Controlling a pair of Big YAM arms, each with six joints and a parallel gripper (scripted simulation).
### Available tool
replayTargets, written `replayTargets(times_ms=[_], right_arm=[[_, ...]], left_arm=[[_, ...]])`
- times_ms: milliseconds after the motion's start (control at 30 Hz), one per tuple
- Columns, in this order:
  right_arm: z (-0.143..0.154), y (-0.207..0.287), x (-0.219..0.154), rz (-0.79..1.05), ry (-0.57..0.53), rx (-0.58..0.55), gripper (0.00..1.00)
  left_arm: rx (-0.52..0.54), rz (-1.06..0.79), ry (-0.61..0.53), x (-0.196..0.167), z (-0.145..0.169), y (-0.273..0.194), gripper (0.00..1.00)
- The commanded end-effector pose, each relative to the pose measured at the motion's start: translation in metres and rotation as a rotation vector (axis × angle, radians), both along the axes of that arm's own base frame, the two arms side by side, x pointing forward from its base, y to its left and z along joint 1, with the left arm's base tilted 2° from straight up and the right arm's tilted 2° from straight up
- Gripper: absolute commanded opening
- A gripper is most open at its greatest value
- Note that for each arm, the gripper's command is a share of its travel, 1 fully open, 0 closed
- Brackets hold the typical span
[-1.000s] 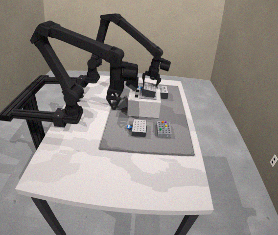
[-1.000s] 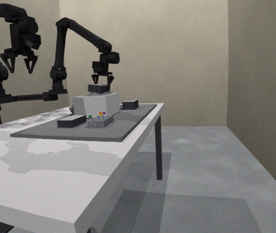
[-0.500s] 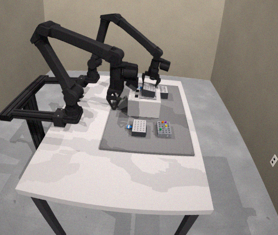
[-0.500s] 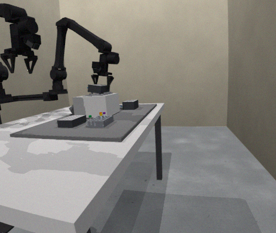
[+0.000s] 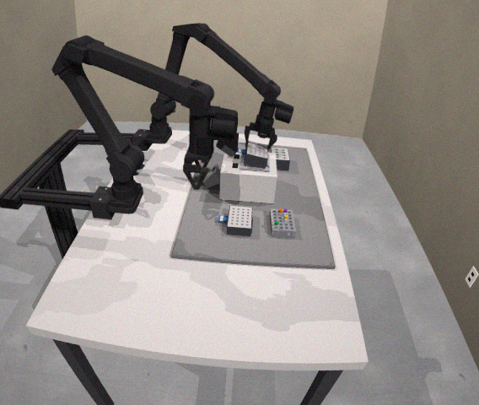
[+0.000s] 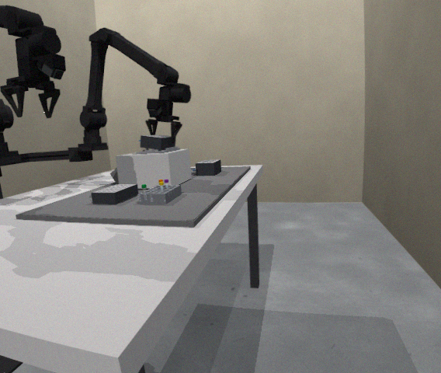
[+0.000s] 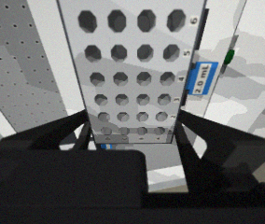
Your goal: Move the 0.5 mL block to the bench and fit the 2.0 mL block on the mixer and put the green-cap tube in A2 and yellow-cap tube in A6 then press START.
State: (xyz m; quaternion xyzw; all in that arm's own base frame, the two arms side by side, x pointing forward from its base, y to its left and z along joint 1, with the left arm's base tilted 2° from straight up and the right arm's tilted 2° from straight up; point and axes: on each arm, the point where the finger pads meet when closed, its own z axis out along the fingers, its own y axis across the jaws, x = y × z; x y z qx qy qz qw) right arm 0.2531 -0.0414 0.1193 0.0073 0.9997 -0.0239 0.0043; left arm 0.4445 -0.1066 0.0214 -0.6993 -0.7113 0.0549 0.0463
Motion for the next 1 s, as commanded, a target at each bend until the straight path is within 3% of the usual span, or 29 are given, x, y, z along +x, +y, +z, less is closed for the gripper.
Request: replayTargets(times_ms=[0, 967], right_arm=[[0.016, 0.000, 0.013, 0.018, -0.031, -0.006, 1.00], [0.018, 0.000, 0.014, 0.018, -0.032, -0.005, 1.00]], left_arm=[[-0.039, 0.000, -0.132, 0.042, 0.057, -0.008, 0.00], [-0.046, 0.001, -0.163, 0.054, 0.066, -0.011, 0.00]])
